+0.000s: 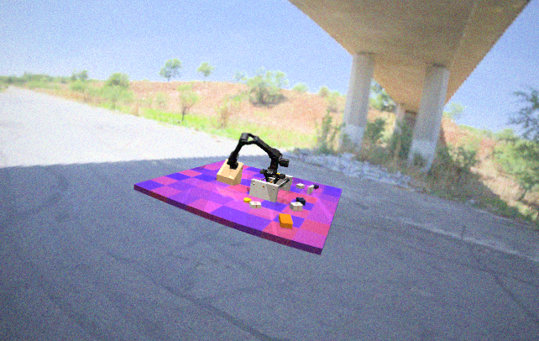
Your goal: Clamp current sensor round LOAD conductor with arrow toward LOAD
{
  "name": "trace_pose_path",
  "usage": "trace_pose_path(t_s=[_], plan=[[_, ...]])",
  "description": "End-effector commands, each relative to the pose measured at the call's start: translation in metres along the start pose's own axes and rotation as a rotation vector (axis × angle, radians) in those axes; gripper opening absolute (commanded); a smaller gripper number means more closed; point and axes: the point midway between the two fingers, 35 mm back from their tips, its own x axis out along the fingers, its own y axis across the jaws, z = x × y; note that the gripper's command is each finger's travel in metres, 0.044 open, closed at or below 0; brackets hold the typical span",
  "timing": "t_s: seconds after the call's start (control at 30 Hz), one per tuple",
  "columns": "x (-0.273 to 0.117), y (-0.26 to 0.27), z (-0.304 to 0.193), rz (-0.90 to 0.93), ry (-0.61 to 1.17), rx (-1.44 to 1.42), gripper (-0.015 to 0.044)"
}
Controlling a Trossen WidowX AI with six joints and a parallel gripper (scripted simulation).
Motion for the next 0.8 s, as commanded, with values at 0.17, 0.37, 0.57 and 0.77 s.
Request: trace_pose_path(t_s=[0.17, 0.37, 0.57, 0.77], plan=[[0.0000, 0.0004, 0.0000, 0.000, 0.000, 0.000, 0.0000], [0.0000, 0.0004, 0.0000, 0.000, 0.000, 0.000, 0.0000], [0.0050, 0.0004, 0.0000, 0.000, 0.000, 0.000, 0.0000], [0.0012, 0.0002, 0.0000, -0.001, 0.001, 0.002, 0.0157]])
